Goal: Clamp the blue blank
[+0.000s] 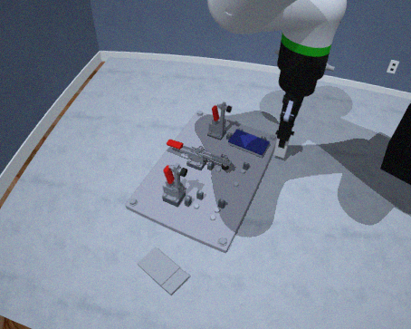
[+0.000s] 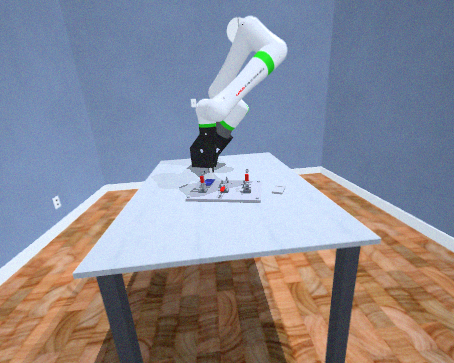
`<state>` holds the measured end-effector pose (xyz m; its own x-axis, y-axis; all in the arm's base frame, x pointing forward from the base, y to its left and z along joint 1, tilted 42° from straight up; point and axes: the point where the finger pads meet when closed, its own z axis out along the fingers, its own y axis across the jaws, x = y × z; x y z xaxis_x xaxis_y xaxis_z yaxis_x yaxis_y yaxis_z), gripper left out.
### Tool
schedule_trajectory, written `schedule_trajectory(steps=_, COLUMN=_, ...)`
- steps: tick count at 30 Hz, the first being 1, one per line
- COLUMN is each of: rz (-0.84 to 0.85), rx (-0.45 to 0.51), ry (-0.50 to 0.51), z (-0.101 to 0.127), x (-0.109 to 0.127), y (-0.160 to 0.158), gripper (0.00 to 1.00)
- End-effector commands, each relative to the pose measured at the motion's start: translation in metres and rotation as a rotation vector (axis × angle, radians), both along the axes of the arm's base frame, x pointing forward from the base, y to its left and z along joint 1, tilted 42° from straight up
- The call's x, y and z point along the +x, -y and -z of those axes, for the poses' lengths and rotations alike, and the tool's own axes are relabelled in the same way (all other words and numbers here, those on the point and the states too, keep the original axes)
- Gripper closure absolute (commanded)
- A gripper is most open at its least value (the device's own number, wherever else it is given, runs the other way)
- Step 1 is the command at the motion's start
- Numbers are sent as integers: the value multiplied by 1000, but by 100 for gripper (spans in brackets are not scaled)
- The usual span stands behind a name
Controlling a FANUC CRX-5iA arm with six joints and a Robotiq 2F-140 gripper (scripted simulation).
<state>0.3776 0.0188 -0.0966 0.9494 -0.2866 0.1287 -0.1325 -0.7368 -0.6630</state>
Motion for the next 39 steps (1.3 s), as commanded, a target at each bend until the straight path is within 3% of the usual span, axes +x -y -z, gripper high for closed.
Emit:
schedule_trajectory(steps=1, rz=0, rx=0, ry=0, z=0, x=0, y=0, gripper=100)
schedule_trajectory(steps=39, rz=0, rx=0, ry=0, z=-1, x=8, y=2, gripper=100)
